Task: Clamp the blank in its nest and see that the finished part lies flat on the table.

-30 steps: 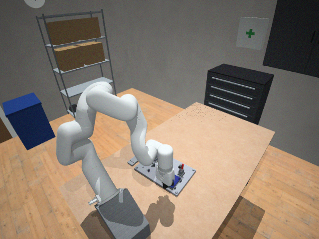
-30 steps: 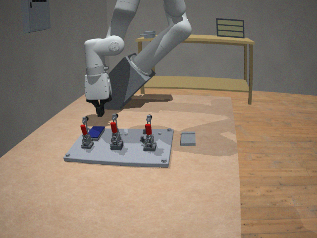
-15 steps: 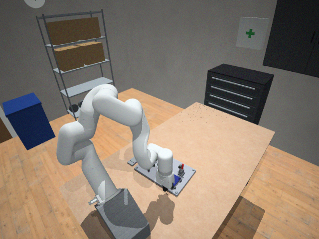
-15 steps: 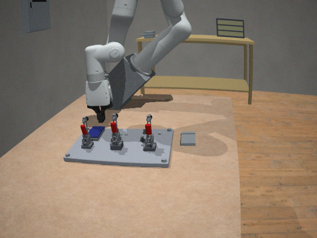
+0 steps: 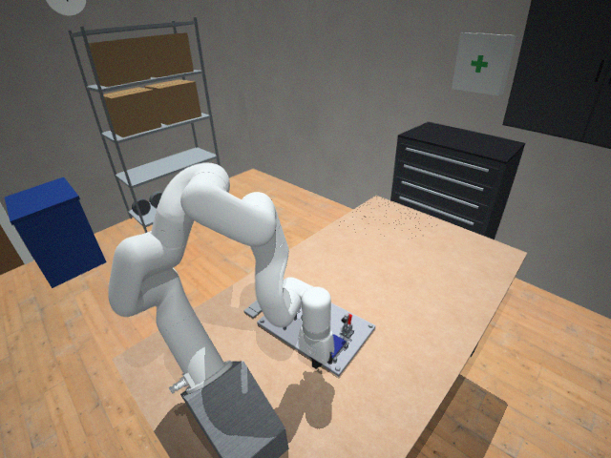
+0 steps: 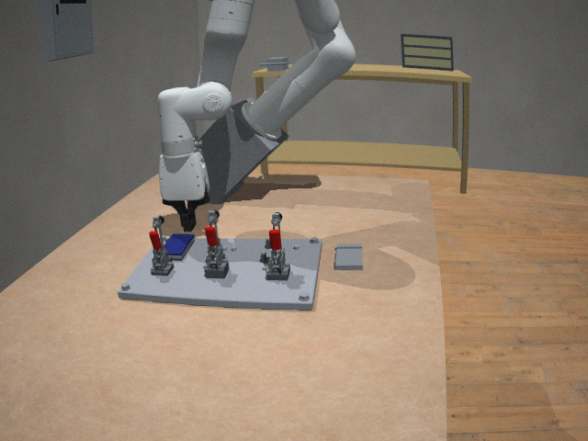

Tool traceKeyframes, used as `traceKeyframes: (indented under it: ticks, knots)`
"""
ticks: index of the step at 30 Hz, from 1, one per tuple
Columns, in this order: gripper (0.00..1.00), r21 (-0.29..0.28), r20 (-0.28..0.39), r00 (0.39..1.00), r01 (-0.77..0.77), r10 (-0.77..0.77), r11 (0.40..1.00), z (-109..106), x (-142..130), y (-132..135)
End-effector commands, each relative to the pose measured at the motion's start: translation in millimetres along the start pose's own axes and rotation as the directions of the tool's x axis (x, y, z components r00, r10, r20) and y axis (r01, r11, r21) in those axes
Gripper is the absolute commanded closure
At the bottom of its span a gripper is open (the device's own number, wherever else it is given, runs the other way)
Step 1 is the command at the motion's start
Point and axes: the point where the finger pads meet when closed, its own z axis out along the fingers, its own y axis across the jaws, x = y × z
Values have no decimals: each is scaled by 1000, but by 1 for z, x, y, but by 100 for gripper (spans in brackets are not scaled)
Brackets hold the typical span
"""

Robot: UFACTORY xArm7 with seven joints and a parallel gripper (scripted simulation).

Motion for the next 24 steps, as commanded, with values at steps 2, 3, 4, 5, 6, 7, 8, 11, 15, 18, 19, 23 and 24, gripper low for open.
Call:
traceKeyframes:
  ticks: [2,3,4,5,6,7,8,11,15,18,19,23,24]
  knots:
    - [100,-3,-2,1000,0,0,1000,-1,1,1]
    - [100,-3,-2,1000,0,0,1000,-1,1,1]
    - [100,-3,-2,1000,0,0,1000,-1,1,1]
    - [100,-3,-2,1000,0,0,1000,-1,1,1]
    - [100,-3,-2,1000,0,0,1000,-1,1,1]
    - [100,-3,-2,1000,0,0,1000,-1,1,1]
    - [100,-3,-2,1000,0,0,1000,-1,1,1]
    - [100,-3,-2,1000,0,0,1000,0,1,2]
    - [100,-3,-2,1000,0,0,1000,1,1,2]
    - [100,-3,-2,1000,0,0,1000,2,1,3]
    - [100,-3,-2,1000,0,0,1000,3,2,3]
    - [100,-3,-2,1000,0,0,1000,3,2,3]
    - [100,-3,-2,1000,0,0,1000,3,2,3]
